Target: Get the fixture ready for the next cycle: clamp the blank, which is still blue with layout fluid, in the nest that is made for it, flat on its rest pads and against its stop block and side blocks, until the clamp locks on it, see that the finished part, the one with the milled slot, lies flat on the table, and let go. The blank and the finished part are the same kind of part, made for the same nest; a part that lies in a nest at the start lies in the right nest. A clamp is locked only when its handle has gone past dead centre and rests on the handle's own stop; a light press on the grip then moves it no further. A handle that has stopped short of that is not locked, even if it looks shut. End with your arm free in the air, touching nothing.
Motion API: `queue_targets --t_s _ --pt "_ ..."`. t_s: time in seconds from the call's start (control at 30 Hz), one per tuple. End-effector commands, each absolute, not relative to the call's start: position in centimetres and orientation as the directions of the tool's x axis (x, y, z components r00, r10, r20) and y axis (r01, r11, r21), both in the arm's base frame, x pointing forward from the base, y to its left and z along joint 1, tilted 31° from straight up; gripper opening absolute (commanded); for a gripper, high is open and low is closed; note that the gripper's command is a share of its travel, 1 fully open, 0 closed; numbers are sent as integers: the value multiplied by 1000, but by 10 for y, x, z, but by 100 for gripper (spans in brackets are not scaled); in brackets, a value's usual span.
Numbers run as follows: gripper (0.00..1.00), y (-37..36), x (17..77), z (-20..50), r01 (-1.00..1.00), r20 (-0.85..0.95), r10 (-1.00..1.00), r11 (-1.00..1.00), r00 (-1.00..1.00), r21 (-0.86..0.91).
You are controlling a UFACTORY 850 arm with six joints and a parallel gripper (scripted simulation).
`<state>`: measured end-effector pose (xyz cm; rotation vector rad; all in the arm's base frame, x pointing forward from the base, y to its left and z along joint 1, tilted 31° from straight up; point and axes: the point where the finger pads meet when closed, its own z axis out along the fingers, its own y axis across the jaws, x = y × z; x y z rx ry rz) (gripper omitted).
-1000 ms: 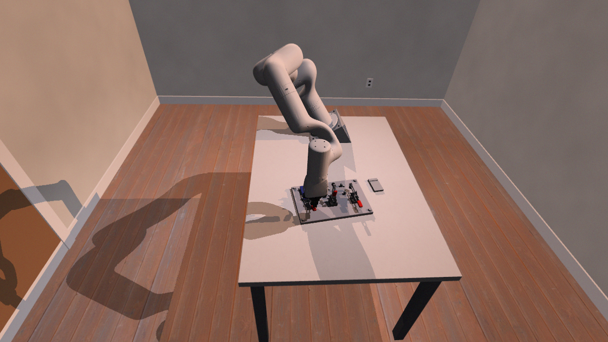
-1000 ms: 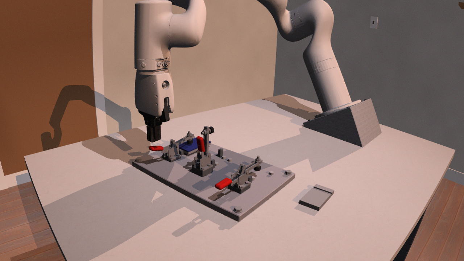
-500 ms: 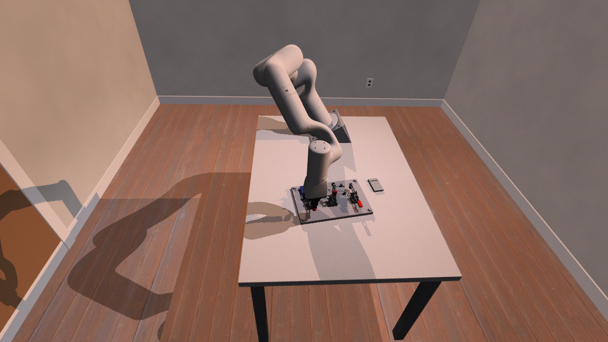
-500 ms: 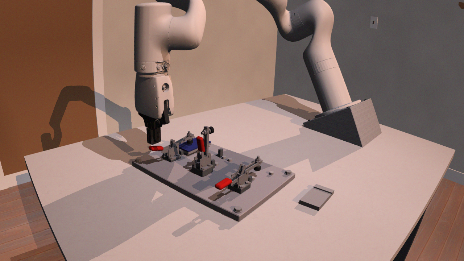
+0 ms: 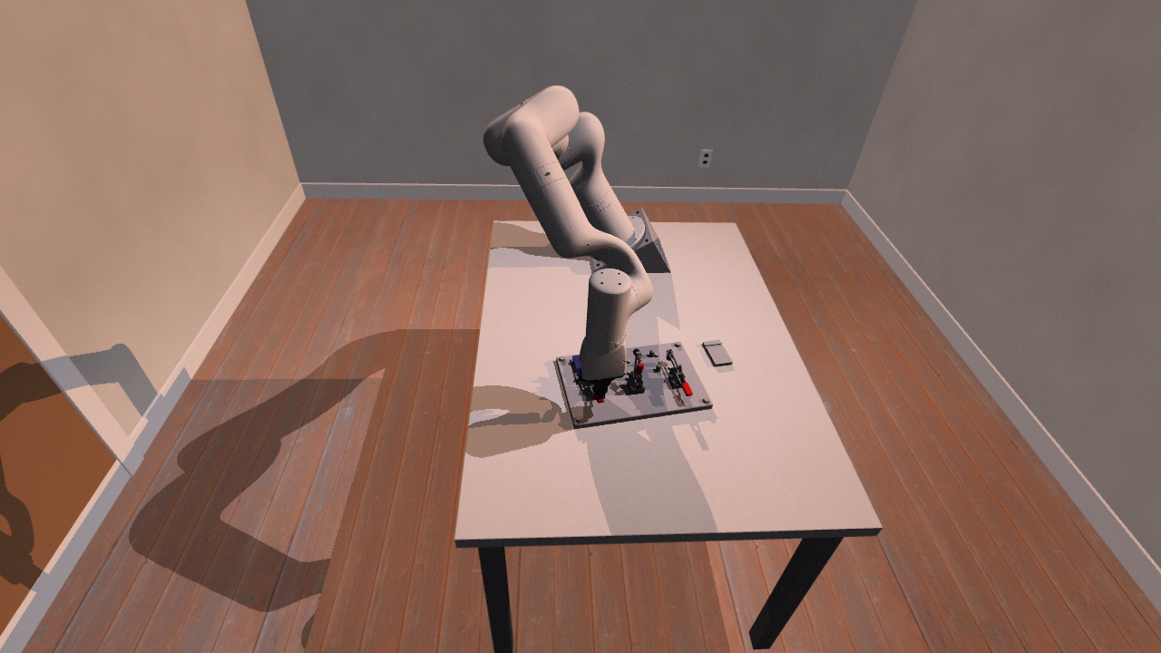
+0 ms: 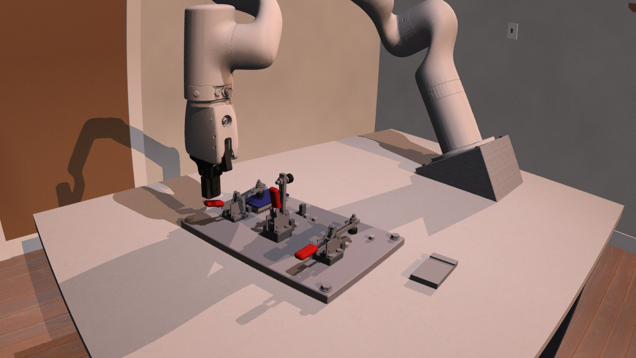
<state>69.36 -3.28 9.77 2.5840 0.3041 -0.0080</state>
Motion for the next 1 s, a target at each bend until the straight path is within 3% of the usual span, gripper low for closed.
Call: queue_targets --t_s 0.0,0.97 --pt "0 -32 694 98 217 -64 215 -833 975 510" --pt "0 -34 695 95 217 -64 215 -833 975 510"
